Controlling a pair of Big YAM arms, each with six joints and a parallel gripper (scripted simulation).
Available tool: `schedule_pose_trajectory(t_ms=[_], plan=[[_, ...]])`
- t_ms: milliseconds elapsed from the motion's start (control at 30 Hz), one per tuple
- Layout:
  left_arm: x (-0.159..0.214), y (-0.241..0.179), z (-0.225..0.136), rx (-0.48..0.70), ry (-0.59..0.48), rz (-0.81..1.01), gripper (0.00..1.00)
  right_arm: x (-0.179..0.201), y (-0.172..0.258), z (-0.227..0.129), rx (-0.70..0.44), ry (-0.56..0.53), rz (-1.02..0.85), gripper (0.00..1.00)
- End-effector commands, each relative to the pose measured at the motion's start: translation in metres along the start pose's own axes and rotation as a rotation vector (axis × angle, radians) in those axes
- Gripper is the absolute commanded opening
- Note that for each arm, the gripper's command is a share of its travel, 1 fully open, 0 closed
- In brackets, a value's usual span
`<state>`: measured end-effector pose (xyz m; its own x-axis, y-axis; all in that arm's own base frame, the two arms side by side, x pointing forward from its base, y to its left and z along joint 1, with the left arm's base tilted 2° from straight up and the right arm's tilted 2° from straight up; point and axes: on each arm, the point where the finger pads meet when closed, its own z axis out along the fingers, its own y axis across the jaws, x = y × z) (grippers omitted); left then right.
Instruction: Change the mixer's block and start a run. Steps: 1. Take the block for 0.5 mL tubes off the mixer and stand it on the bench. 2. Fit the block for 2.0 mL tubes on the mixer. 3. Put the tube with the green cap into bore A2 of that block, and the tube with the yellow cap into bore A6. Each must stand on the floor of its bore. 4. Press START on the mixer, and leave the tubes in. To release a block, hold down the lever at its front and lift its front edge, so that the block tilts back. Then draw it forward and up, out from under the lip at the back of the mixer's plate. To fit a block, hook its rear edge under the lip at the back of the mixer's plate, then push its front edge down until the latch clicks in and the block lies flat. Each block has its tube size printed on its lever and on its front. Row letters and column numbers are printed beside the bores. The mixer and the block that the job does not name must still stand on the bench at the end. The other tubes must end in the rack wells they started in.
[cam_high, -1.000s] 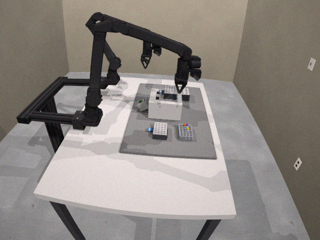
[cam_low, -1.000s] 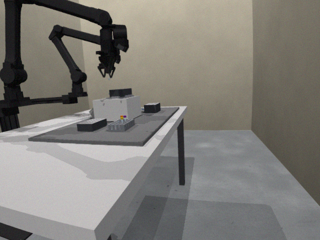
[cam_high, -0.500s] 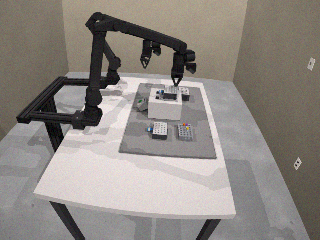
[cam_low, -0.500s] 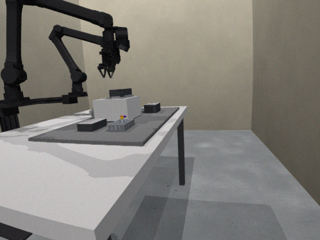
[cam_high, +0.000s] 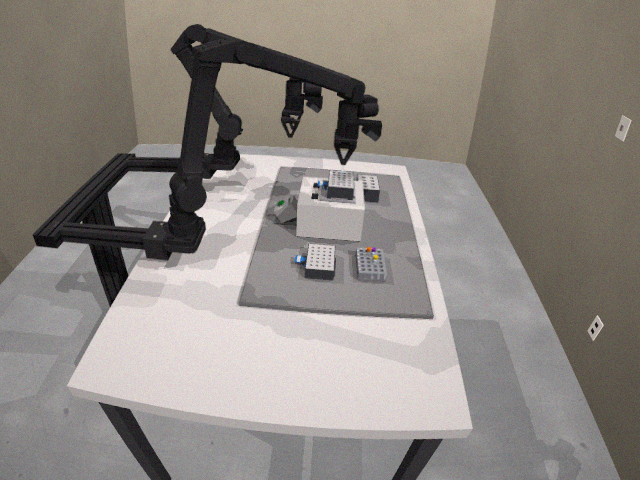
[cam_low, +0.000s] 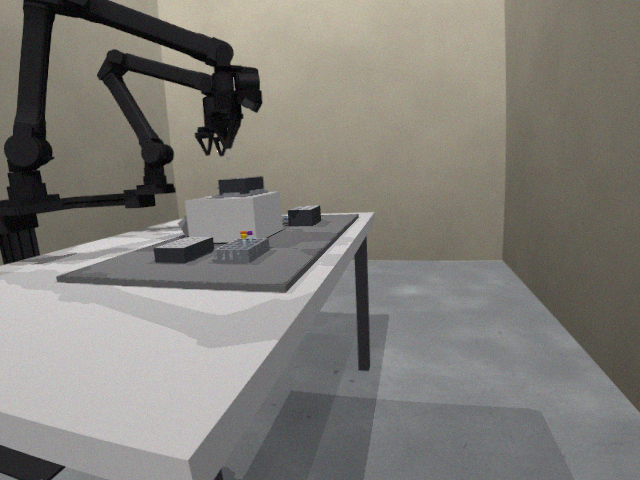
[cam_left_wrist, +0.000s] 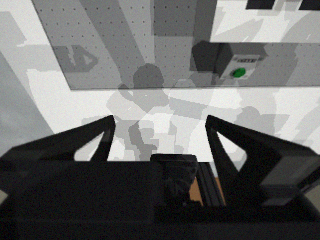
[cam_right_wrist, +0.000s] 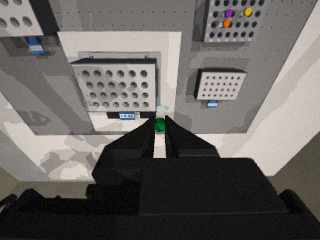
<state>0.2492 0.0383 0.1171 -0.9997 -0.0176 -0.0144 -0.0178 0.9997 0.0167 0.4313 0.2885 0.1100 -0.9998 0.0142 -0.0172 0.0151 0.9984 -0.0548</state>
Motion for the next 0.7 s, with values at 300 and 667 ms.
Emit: schedule_pose_trajectory(t_ms=[300, 667], plan=[[-0.030, 0.003, -0.028, -0.009, -0.086, -0.006, 1.00, 0.013, 0.074, 0.000, 0.006, 0.000, 0.029, 0.09], [-0.017, 0.001, -0.014, -0.004, -0.051, -0.005, 1.00, 0.016, 0.103, 0.031, -0.006, -0.011, 0.033, 0.09]])
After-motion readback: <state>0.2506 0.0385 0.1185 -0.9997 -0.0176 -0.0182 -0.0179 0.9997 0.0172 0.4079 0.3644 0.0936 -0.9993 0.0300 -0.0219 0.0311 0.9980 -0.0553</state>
